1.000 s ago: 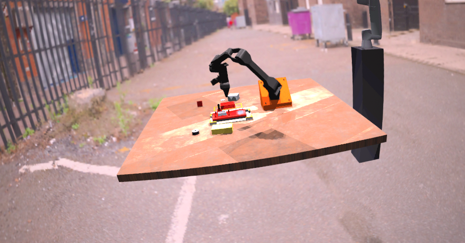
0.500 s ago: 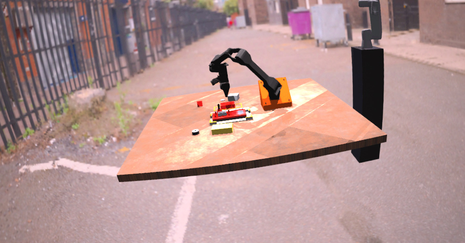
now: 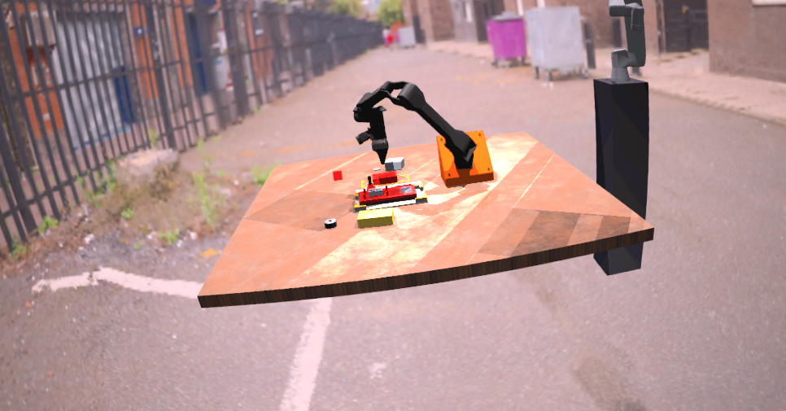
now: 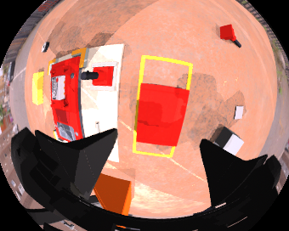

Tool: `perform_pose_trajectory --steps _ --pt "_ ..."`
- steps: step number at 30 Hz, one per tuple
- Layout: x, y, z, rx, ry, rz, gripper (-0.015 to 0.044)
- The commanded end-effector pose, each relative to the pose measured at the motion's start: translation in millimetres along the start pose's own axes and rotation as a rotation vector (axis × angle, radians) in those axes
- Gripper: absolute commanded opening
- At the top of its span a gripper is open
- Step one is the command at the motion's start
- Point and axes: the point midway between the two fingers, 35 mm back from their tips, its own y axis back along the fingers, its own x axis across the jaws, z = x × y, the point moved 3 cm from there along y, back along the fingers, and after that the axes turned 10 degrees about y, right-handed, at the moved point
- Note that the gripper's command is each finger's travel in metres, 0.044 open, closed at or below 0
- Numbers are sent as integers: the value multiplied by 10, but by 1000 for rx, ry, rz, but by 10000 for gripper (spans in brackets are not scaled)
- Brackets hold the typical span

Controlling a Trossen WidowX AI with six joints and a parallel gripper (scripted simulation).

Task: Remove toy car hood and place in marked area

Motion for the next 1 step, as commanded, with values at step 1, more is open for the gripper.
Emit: perform_pose_trajectory --steps 1 --pt "-11 22 4 -1 4 -6 440"
